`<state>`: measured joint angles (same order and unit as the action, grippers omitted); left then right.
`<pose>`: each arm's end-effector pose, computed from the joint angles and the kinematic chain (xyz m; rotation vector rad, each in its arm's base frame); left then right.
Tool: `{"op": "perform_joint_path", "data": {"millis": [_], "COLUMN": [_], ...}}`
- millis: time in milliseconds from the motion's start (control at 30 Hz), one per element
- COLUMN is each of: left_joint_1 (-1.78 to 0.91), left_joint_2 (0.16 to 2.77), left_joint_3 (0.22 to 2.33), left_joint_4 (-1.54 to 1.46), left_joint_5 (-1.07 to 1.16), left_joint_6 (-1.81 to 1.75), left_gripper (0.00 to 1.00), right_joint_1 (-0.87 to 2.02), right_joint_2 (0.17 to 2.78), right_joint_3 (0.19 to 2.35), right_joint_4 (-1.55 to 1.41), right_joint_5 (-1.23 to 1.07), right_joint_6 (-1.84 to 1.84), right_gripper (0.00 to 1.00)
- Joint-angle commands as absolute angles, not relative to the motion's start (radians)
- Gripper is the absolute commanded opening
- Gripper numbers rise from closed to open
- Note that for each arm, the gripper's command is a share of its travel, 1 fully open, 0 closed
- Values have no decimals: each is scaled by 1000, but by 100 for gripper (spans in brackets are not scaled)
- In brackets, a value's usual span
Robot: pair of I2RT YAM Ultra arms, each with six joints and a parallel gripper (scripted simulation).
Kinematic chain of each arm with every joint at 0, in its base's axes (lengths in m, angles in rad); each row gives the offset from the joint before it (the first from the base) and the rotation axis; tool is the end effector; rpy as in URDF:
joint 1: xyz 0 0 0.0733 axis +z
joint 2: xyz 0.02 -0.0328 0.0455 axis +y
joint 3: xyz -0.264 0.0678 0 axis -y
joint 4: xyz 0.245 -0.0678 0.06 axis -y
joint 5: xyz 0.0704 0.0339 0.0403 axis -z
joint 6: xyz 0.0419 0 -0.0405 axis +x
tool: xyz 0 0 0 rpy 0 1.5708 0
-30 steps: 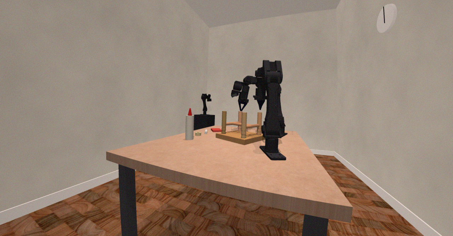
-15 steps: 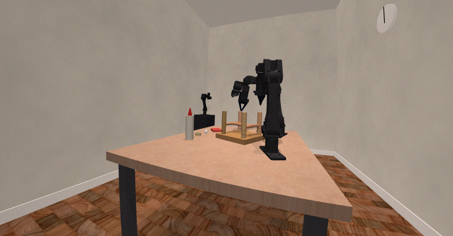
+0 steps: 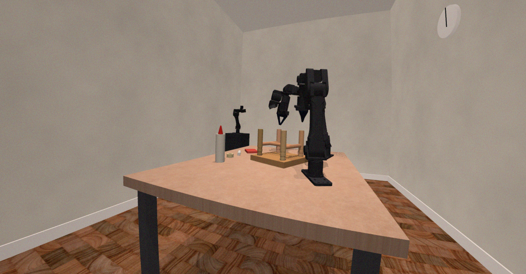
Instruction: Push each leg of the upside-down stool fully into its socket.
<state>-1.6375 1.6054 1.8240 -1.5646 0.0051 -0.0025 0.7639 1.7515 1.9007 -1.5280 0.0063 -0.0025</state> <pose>-0.0178 -0.2796 0.3848 2.1754 2.0389 -0.2512 0.2320 0.2234 0.3640 -1.1057 2.7451 0.0972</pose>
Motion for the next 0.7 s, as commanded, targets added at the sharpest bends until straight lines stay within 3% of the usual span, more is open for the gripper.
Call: {"op": "perform_joint_path", "data": {"millis": [0,300,667], "left_joint_1": [-1634,-1634,-1376], "left_joint_2": [1581,1581,1658], "left_joint_3": [1818,1818,1864], "left_joint_4": [-1570,-1570,-1427], "left_joint_5": [6,6,2], "left_joint_6": [2,2,-1], "left_gripper": [0,0,0], "right_joint_1": [771,777,572], "right_joint_2": [1762,1691,1667], "right_joint_3": [2010,1981,2025], "right_joint_4": [-1558,-1569,-1482], "right_joint_5": [8,8,145], "right_joint_6": [2,1,-27], "right_gripper": [0,0,0]}}
